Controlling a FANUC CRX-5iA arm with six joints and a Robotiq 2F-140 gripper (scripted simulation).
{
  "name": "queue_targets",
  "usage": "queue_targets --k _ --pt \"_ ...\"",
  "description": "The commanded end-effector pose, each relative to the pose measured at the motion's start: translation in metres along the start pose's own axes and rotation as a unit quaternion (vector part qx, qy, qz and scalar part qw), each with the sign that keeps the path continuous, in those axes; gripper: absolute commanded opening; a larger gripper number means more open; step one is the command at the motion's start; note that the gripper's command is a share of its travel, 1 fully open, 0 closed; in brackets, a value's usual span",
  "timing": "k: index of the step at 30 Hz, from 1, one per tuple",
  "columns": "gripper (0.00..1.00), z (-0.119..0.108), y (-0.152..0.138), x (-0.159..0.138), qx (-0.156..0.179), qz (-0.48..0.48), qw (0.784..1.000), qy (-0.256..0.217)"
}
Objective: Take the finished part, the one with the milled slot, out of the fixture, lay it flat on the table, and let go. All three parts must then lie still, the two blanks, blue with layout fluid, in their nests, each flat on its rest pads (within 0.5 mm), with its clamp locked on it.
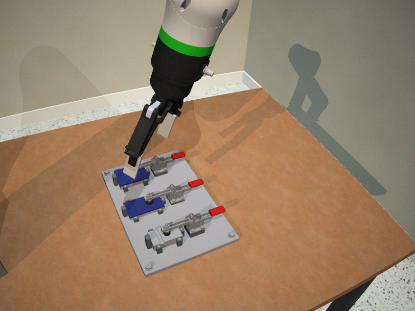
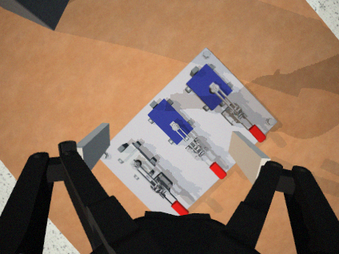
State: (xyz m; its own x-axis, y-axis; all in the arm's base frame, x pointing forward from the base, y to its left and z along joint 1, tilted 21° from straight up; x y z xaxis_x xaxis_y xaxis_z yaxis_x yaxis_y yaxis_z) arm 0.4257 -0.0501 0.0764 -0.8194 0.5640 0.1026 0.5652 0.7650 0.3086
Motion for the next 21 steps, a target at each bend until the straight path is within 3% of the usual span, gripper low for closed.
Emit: queue_targets --k 1,21 --pt "1.00 -0.0001 0.0000 -0.0001 0.000 0.000 1.000 0.000" --pt "1.00 -0.0002 -0.0001 -0.0002 0.000 -0.003 1.000 0.000"
Point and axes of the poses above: the point where the finger pads meet when closed, its own z axis out along the fingers, its own y axis across the jaws, x = y × z, the point moved 10 cm from there along -z, back along the fingers, and after that the axes turned 8 degrees about -z, right-handed, at the moved point
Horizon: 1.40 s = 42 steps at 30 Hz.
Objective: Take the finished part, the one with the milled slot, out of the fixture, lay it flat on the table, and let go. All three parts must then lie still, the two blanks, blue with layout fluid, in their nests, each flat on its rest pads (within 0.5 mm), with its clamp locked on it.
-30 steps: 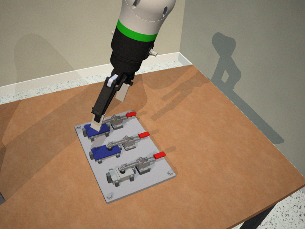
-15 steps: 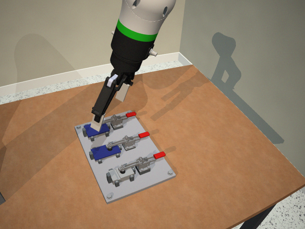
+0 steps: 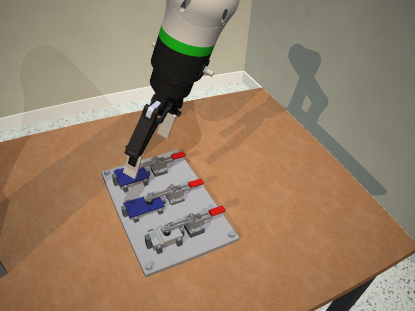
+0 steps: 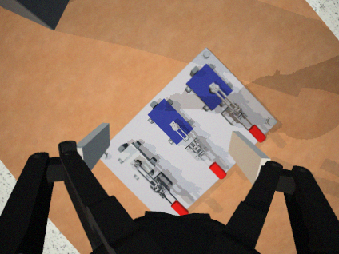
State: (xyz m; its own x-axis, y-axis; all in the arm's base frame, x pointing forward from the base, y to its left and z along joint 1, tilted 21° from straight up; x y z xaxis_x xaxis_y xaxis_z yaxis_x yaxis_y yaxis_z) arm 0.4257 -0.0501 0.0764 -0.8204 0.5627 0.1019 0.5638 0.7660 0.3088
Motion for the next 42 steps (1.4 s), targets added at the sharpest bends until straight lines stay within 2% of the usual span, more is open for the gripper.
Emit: queue_targets --k 1,8,15,26,29,40,42 --pt "1.00 0.000 0.000 0.000 0.000 -0.005 1.000 -0.001" --pt "1.00 0.000 -0.002 -0.001 0.000 -0.042 0.999 -0.003" --pt "1.00 -0.001 -0.007 -0.003 0.002 -0.170 0.985 -0.013" --pt "1.00 -0.001 -0.007 -0.003 0.002 -0.176 0.984 -0.014" --pt "1.00 -0.002 -0.010 -0.004 0.005 -0.260 0.966 -0.020" --pt "1.00 -0.002 -0.011 -0.004 0.005 -0.264 0.964 -0.020" --pt "1.00 -0.002 -0.013 -0.005 0.008 -0.331 0.943 -0.025"
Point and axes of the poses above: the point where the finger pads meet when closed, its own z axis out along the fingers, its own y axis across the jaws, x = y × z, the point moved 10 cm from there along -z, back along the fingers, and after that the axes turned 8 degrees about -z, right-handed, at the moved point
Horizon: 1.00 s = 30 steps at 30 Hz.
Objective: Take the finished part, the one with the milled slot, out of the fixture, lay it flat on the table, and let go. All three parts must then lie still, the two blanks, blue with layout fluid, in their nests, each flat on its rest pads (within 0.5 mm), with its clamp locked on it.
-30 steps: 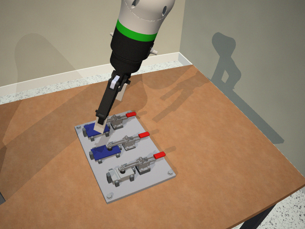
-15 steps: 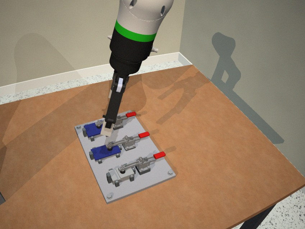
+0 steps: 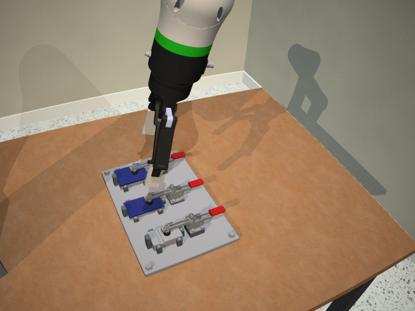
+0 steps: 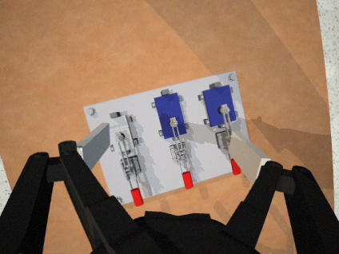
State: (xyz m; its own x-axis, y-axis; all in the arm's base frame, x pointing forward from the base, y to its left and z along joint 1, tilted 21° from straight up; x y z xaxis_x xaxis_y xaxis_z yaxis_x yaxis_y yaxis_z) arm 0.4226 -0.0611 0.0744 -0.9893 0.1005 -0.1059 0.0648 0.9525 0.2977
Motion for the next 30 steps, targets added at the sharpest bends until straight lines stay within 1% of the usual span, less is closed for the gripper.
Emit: queue_targets --k 1,4,15,17,30 --pt "1.00 -0.0007 -0.0034 0.0006 0.003 -0.083 0.996 -0.005" --pt "1.00 -0.0008 -0.0043 0.0008 0.004 -0.106 0.994 -0.007" --pt "1.00 -0.0008 -0.0043 0.0008 0.004 -0.106 0.994 -0.007" --pt "1.00 -0.0014 -0.0077 0.0015 0.009 -0.187 0.982 -0.011" --pt "1.00 -0.0014 -0.0077 0.0015 0.009 -0.187 0.982 -0.011"
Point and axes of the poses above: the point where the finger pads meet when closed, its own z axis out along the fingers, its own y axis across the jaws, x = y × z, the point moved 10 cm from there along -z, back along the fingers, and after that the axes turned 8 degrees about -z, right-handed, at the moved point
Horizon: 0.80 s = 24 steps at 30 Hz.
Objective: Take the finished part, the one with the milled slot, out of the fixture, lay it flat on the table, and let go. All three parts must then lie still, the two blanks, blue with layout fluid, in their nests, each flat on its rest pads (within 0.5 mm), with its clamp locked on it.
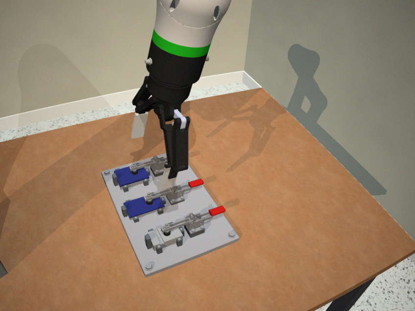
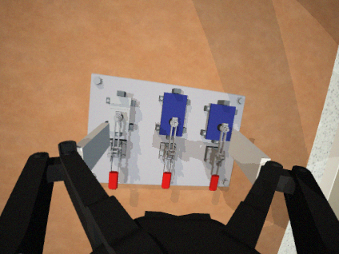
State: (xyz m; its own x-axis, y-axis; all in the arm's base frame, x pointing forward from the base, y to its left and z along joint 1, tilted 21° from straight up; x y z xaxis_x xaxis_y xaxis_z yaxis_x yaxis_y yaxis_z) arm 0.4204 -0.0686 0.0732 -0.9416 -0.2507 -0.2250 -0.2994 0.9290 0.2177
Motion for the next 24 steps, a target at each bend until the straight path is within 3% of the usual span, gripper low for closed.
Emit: queue_targets --k 1,3,17,19,24 --pt "1.00 -0.0001 -0.0001 -0.0001 0.000 0.000 1.000 0.000" --pt "1.00 -0.0007 -0.0030 0.0019 0.005 -0.084 0.996 -0.004" --pt "1.00 -0.0007 -0.0031 0.0020 0.006 -0.088 0.996 -0.004" --pt "1.00 -0.0014 -0.0060 0.0039 0.012 -0.171 0.985 -0.006" --pt "1.00 -0.0014 -0.0064 0.0042 0.012 -0.181 0.983 -0.007"
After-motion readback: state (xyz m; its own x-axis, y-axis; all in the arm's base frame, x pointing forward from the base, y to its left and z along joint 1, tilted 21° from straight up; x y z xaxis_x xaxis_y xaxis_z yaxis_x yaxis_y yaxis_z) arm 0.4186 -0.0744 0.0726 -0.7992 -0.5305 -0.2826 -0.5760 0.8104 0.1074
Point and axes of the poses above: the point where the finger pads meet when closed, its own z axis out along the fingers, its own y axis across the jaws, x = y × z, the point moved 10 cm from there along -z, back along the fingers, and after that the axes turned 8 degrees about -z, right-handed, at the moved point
